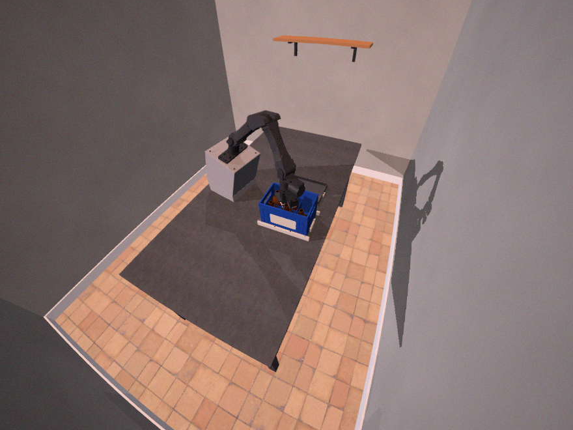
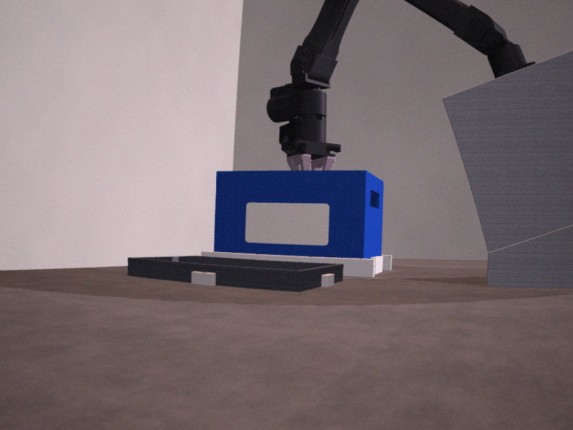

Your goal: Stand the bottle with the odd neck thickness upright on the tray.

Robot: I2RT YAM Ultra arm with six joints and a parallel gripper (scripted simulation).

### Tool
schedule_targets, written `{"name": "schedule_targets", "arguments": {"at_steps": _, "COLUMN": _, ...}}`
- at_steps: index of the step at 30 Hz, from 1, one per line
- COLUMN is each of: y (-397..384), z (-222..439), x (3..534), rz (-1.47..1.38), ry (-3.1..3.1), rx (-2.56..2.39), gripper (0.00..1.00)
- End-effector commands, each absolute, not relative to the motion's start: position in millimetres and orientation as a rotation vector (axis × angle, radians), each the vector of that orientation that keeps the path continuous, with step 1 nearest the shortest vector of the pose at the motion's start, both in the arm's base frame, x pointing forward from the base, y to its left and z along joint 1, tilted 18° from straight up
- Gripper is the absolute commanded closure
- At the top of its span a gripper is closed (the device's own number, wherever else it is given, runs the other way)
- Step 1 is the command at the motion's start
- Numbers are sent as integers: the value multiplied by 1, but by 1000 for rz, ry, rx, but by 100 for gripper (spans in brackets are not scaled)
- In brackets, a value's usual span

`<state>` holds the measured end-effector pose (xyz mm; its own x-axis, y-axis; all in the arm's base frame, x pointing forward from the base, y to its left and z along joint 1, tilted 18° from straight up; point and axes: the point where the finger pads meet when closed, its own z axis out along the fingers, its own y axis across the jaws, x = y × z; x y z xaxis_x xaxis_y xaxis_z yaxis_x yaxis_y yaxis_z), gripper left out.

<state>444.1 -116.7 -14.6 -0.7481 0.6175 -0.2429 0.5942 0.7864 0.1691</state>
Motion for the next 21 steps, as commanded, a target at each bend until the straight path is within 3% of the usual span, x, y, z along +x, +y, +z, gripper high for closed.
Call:
{"name": "schedule_targets", "arguments": {"at_steps": 1, "y": -120, "z": 5, "x": 452, "rz": 107, "ry": 2650, "rx": 918, "gripper": 100}}
{"name": "schedule_targets", "arguments": {"at_steps": 21, "y": -126, "z": 22, "x": 448, "rz": 107, "ry": 2646, "rx": 926, "gripper": 100}}
